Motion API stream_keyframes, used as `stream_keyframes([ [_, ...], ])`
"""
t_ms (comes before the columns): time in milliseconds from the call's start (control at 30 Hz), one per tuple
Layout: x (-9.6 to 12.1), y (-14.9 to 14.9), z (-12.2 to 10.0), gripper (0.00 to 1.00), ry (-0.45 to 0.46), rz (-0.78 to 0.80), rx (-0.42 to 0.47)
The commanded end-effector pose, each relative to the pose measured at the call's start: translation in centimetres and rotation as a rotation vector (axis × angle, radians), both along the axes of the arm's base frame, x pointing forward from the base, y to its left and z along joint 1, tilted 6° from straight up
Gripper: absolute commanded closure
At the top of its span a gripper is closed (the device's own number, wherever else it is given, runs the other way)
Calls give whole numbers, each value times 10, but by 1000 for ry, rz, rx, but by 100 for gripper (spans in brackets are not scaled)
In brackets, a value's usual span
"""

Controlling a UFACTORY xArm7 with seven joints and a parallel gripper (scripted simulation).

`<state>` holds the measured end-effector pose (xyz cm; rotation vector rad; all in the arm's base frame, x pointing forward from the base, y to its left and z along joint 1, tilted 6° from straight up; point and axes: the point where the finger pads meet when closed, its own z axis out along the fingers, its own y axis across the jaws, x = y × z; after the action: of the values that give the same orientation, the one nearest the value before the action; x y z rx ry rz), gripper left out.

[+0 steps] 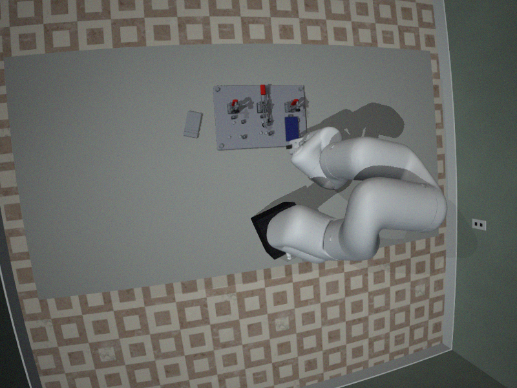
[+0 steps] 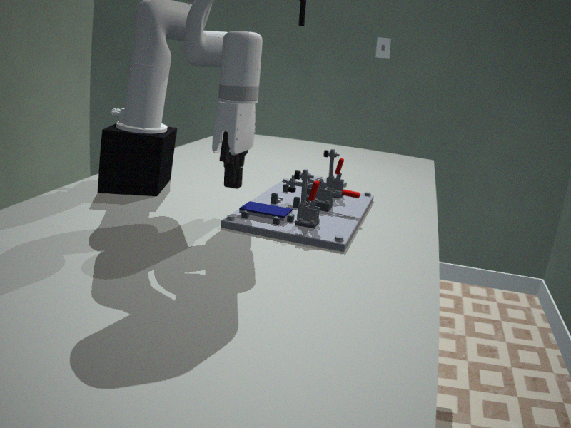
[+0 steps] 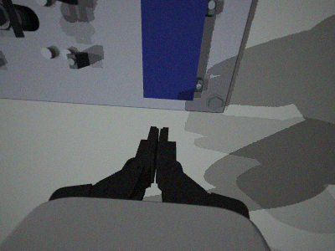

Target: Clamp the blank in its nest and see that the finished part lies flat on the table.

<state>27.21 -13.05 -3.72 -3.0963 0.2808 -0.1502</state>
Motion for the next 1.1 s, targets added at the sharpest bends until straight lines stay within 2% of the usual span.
stream_keyframes([
  [0, -6, -4, 0, 100, -3, 1, -2],
  [367, -5, -4, -10, 100, -3, 1, -2],
  [633, -3, -4, -34, 100, -3, 1, -2],
  [1067, -3, -4, -35, 100, -3, 1, -2],
])
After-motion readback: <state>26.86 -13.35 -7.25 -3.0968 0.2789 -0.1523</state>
